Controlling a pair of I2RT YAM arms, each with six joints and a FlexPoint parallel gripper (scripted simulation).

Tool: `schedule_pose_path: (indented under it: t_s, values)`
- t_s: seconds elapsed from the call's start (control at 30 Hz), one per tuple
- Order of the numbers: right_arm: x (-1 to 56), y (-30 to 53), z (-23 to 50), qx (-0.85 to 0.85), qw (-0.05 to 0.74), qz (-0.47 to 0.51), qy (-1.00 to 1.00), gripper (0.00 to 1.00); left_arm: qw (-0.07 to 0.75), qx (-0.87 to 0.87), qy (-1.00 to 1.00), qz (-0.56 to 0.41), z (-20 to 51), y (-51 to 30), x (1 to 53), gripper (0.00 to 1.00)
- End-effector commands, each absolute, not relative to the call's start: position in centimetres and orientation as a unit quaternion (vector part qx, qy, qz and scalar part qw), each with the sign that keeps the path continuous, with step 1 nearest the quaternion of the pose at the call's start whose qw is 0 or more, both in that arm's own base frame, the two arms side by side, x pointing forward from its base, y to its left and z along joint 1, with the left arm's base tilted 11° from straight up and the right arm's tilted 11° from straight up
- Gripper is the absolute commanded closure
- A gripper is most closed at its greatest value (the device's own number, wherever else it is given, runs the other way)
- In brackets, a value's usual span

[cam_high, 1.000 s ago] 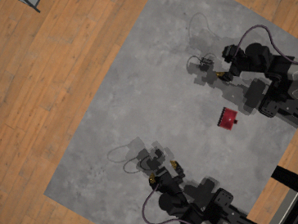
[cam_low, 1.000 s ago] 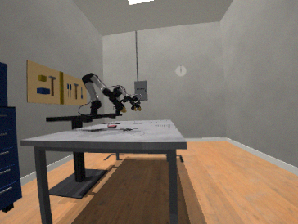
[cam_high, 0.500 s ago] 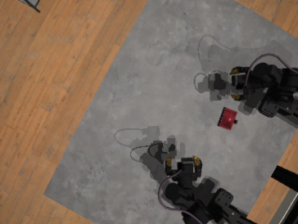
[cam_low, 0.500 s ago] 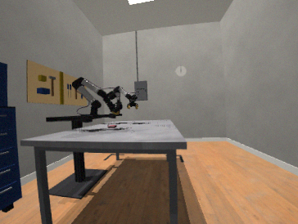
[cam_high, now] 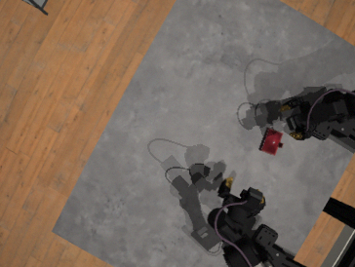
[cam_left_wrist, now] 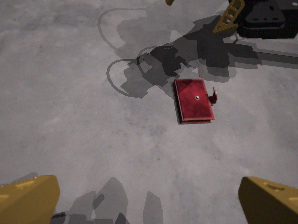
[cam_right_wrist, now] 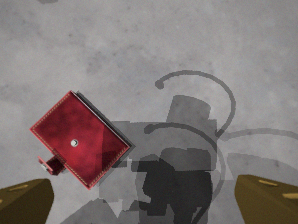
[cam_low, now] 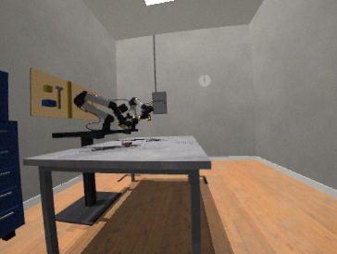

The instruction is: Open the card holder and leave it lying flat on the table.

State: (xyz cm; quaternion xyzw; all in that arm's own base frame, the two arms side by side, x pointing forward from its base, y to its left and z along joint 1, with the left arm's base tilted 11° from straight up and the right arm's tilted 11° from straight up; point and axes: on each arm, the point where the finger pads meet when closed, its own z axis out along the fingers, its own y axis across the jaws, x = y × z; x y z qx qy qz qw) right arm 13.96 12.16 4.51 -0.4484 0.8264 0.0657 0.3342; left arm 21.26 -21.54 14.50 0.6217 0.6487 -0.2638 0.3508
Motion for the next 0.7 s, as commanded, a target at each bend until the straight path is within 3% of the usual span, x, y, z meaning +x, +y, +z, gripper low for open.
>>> schedule_pose_path:
  t_s: [0.0, 0.67]
  values:
    - [12.3, 12.0, 3.7, -0.443, 0.312, 0.055, 0.839, 0.00, 0.349, 0.668, 0.587, -0.296, 16.6, -22.9, 18.7, 0.00]
    - [4.7, 15.3, 1.4, -0.582, 0.247, 0.071, 0.772, 0.00, 0.347, 0.727, 0.462, -0.372, 19.7, -25.3, 13.4, 0.00]
